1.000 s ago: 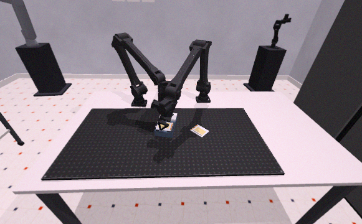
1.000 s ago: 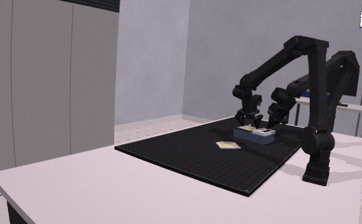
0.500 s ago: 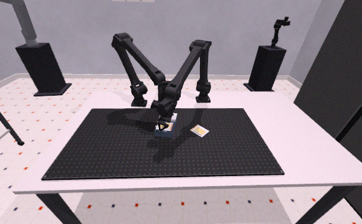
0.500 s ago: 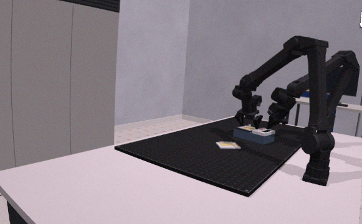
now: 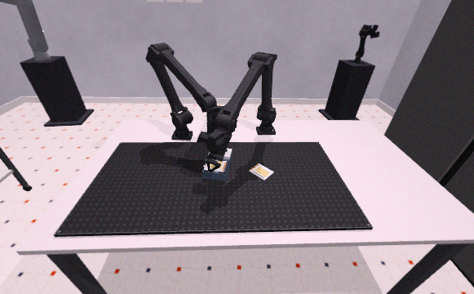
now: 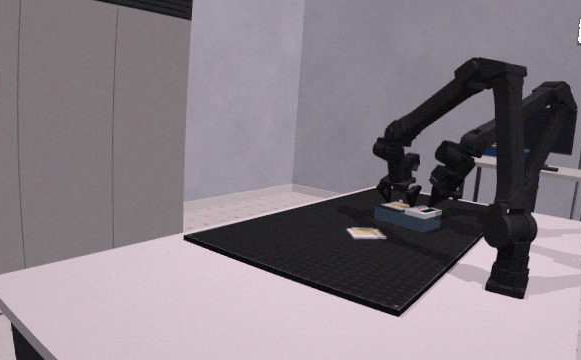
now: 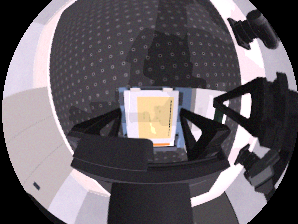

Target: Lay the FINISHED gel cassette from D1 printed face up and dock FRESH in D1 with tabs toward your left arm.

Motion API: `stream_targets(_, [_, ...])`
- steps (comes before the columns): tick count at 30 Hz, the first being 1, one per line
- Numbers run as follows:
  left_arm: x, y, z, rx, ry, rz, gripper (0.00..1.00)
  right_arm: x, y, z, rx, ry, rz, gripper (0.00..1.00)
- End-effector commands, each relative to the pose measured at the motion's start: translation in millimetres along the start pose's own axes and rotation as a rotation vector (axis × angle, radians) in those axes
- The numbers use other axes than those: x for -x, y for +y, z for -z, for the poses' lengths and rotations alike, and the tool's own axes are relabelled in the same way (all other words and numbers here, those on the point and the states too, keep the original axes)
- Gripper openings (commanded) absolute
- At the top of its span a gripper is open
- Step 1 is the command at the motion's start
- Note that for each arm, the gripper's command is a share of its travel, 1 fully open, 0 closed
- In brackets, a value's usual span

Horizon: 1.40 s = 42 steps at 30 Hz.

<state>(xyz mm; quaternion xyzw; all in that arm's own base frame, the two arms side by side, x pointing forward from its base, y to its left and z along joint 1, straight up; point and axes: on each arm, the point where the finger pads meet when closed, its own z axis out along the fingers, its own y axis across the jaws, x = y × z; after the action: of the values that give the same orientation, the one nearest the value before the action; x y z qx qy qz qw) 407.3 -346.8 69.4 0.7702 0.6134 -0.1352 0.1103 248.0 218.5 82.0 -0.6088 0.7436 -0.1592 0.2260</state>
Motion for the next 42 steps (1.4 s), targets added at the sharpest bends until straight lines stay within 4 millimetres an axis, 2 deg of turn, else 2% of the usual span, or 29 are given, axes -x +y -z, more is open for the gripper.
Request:
stream_targets(1, [-5.0, 3.5, -2.7, 0.009, -0.002, 0.013, 0.98, -49.2, 51.1, -39.0, 0.111, 0.131, 0.070, 0.00])
stream_targets(11, [-5.0, 3.5, -2.7, 0.009, -0.002, 0.013, 0.98, -49.2, 51.1, -39.0, 0.111, 0.131, 0.070, 0.00])
stream_targets(12, [-4.0, 3.4, -1.8, 0.010, -0.005, -0.004, 0.00, -49.2, 51.1, -39.0, 0.111, 0.131, 0.070, 0.00])
stream_targets(19, [2.7, 2.5, 4.2, 0.010, -0.005, -0.004, 0.00, -49.2, 51.1, -39.0, 0.111, 0.131, 0.070, 0.00])
stream_targets(42, [2.2, 2.5, 4.7, 0.010, -0.011, -0.004, 0.00, -49.2, 51.1, -39.0, 0.111, 0.131, 0.070, 0.00])
